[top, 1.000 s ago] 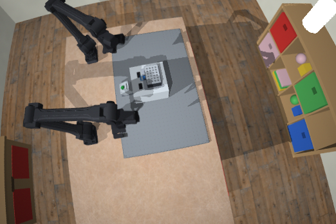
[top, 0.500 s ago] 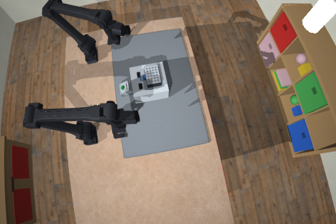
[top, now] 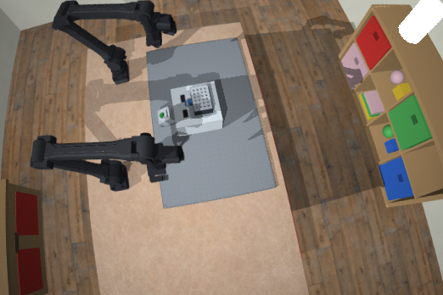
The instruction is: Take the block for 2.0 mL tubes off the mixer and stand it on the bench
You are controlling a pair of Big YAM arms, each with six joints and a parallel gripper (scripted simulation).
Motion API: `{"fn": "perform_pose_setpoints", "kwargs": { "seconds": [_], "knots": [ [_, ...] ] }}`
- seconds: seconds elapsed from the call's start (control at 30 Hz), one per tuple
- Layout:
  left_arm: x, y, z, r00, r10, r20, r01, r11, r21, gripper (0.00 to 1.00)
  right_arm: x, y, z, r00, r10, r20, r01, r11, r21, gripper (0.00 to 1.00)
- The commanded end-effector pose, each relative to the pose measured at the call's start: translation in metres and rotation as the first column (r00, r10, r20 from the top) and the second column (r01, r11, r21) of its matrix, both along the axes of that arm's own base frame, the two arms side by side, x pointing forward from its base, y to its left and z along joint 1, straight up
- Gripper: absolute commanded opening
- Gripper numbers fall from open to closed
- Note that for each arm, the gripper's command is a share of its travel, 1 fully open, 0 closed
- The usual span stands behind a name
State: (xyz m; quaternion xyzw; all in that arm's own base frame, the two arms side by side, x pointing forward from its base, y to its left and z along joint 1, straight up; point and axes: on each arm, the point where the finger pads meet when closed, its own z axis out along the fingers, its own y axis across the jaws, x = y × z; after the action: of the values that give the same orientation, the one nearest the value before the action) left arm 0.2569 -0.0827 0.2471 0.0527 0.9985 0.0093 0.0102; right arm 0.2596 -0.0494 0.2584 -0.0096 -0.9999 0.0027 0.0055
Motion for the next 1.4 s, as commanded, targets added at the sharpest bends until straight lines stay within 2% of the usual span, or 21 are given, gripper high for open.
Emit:
{"fn": "perform_pose_setpoints", "kwargs": {
  "seconds": [0.0, 0.23, 0.3, 0.43, 1.17, 1.37],
  "knots": [
    [0.019, 0.017, 0.029, 0.998, -0.012, 0.056, 0.013, 1.0, -0.01, 0.0, 0.012, 0.0, 0.019, 0.998, 0.016, 0.066, -0.015, 1.0, -0.014, 1.0],
    [0.016, 0.052, 0.031, 0.999, 0.036, -0.009, -0.036, 0.998, -0.055, 0.0, 0.013, 0.0, 0.022, 0.997, 0.02, 0.073, -0.018, 1.0, -0.016, 1.0],
    [0.016, 0.062, 0.032, 1.0, 0.026, 0.004, -0.026, 0.999, -0.044, 0.0, 0.014, 0.0, 0.022, 0.997, 0.02, 0.075, -0.018, 1.0, -0.016, 1.0],
    [0.016, 0.059, 0.032, 1.0, 0.022, 0.011, -0.022, 0.999, -0.043, 0.0, 0.014, 0.0, 0.023, 0.997, 0.019, 0.077, -0.018, 1.0, -0.017, 1.0],
    [0.011, 0.091, 0.032, 0.998, 0.048, 0.036, -0.047, 0.998, -0.038, 0.0, 0.018, -0.001, 0.03, 0.996, 0.019, 0.092, -0.017, 1.0, -0.021, 1.0],
    [0.011, 0.1, 0.029, 0.999, 0.038, 0.034, -0.036, 0.999, -0.037, 0.0, 0.014, 0.0, 0.023, 0.997, 0.018, 0.073, -0.017, 1.0, -0.018, 1.0]
  ]
}}
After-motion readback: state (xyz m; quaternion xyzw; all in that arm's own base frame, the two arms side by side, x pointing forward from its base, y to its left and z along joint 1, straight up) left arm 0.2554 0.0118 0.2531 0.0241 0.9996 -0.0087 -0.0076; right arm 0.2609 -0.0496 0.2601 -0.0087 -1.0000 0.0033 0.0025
